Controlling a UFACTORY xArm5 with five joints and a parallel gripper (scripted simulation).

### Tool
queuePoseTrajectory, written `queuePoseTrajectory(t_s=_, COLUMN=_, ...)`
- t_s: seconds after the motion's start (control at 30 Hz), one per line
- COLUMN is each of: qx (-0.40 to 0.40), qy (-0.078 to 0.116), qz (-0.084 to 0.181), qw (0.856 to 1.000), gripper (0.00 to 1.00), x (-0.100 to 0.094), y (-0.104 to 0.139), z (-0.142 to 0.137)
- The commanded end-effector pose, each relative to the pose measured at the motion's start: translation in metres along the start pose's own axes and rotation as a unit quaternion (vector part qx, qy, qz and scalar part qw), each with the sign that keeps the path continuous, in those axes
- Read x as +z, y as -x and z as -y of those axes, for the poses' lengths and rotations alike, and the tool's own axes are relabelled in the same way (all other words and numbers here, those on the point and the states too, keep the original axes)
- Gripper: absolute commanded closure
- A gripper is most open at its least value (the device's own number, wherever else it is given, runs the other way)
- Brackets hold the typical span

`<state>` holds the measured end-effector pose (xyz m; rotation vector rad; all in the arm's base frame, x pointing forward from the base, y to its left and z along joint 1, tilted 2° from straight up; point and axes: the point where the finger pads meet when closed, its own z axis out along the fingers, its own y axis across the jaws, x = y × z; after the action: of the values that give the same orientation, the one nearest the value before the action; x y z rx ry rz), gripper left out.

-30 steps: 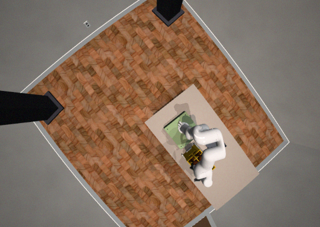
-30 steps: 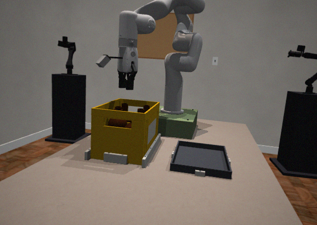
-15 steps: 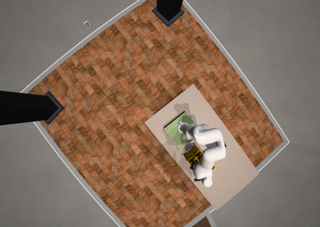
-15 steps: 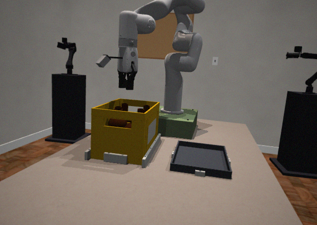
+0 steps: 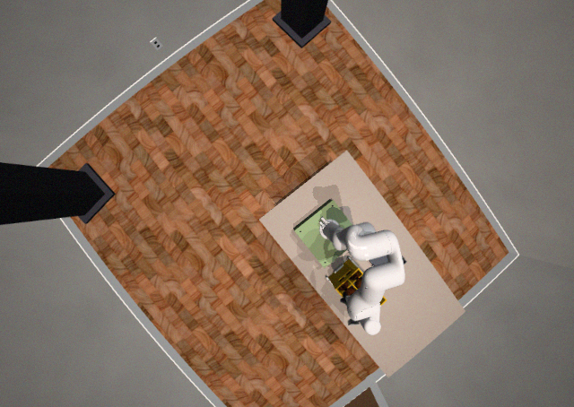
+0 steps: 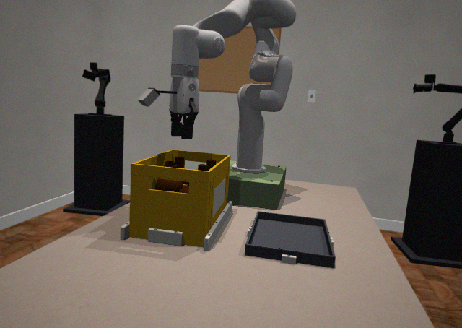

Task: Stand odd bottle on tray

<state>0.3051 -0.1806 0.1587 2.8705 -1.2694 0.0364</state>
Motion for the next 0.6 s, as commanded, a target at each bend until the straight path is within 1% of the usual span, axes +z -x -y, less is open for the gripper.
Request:
queuePoseTrajectory(t_s=0.0, qx=0.000, qy=-0.001, qz=-0.002, qw=1.000, gripper=0.35, x=0.001, y=-0.001, z=0.000)
queuePoseTrajectory(t_s=0.57, qx=0.000, qy=-0.001, qz=-0.002, qw=1.000, gripper=0.35, x=0.019, y=-0.001, z=0.000)
